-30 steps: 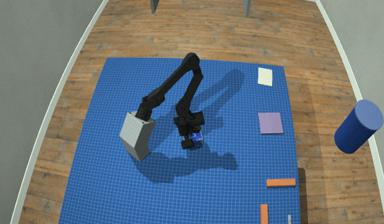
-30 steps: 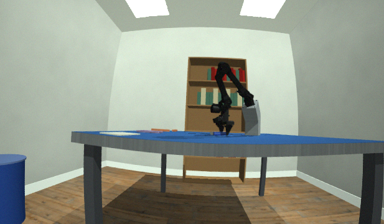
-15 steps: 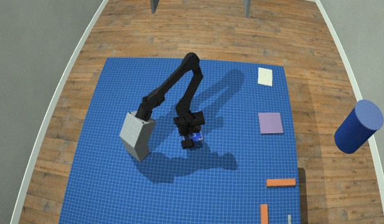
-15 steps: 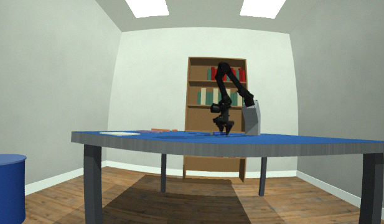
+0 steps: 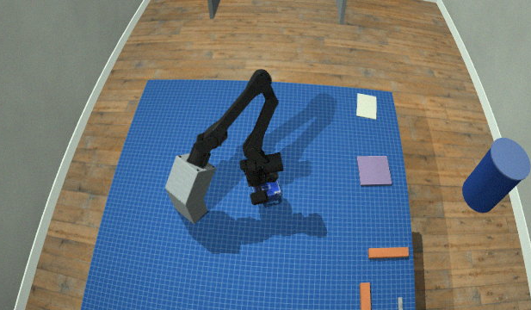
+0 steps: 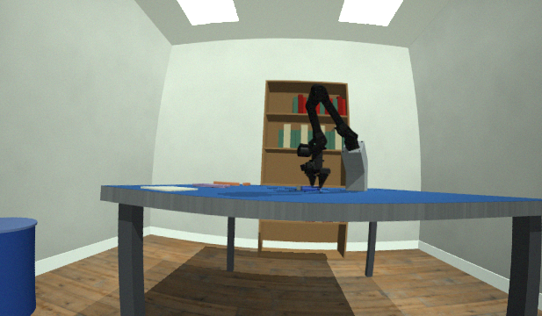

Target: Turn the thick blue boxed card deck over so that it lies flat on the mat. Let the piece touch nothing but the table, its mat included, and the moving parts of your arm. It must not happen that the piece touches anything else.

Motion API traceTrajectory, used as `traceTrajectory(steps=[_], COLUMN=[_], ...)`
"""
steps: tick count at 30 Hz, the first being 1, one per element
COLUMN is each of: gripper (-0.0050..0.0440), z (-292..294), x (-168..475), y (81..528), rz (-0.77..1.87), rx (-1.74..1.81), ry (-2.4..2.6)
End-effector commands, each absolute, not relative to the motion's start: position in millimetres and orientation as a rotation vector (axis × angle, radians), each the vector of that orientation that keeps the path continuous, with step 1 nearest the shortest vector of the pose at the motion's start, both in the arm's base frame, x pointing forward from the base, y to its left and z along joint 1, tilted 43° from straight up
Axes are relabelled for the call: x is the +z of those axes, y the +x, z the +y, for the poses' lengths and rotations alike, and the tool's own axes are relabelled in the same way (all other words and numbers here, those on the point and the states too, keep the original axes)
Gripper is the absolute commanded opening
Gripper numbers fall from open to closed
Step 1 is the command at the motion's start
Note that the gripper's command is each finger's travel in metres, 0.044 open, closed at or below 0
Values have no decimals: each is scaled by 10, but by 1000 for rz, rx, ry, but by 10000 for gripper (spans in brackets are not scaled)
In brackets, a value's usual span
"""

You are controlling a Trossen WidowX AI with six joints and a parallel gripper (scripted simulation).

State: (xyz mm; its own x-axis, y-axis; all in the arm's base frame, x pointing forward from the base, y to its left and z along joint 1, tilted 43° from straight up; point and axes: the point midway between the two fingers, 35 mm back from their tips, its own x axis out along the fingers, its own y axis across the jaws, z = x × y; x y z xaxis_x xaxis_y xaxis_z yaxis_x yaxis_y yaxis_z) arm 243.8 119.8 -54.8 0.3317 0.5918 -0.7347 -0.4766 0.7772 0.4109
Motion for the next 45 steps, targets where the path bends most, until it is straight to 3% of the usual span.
traceTrajectory(steps=[1, 45], gripper=[440, 440], z=[1148, 844], x=[-456, -74], y=[2411, 2262], rz=[1005, 1003], rx=[707, 707], ry=[127, 124])
